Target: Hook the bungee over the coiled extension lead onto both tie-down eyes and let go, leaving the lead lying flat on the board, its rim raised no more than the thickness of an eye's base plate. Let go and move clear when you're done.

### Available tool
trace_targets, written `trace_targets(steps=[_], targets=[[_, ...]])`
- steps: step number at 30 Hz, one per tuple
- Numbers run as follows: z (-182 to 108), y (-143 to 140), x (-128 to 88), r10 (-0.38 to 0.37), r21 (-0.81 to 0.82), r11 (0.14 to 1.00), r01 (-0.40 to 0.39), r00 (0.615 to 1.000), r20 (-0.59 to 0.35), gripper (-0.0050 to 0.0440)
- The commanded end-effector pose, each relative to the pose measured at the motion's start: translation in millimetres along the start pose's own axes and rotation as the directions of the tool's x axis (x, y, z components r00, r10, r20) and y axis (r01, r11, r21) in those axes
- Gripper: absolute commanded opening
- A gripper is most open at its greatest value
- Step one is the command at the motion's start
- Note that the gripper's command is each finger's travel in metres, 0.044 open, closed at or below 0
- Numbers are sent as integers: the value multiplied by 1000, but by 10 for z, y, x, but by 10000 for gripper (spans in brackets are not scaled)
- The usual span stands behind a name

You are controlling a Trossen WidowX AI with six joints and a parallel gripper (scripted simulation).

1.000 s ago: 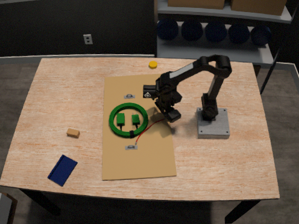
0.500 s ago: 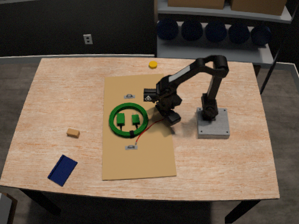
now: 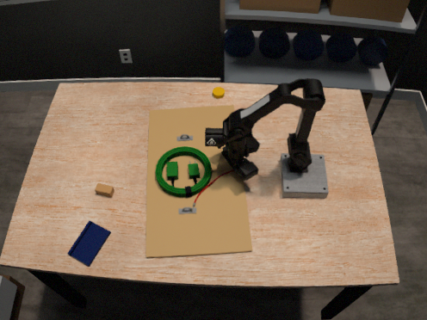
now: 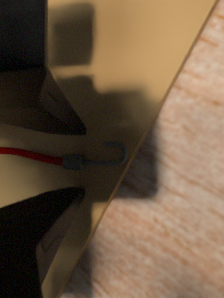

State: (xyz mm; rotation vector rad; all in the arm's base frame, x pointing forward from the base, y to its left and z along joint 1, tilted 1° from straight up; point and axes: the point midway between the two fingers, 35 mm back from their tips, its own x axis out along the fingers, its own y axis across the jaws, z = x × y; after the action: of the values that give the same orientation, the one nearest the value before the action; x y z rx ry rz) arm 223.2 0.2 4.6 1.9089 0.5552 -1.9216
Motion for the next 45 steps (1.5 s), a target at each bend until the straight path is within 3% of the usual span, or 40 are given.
trace_targets(steps=[1, 8, 10, 27, 34, 45], targets=[[-32, 13, -30, 7, 1, 1000, -7, 1000, -14, 150], [-23, 4, 1, 2, 2, 1000, -2, 1000, -5, 150], [-34, 15, -25, 7, 1, 1000, -7, 1000, -14, 102], [-34, 15, -25, 7, 1, 1000, -7, 1000, -14, 2], [-26, 6, -8, 2, 2, 1000, -2, 1000, -6, 0], [-78, 45, -255, 17, 1, 1000, -17, 999, -30, -5]])
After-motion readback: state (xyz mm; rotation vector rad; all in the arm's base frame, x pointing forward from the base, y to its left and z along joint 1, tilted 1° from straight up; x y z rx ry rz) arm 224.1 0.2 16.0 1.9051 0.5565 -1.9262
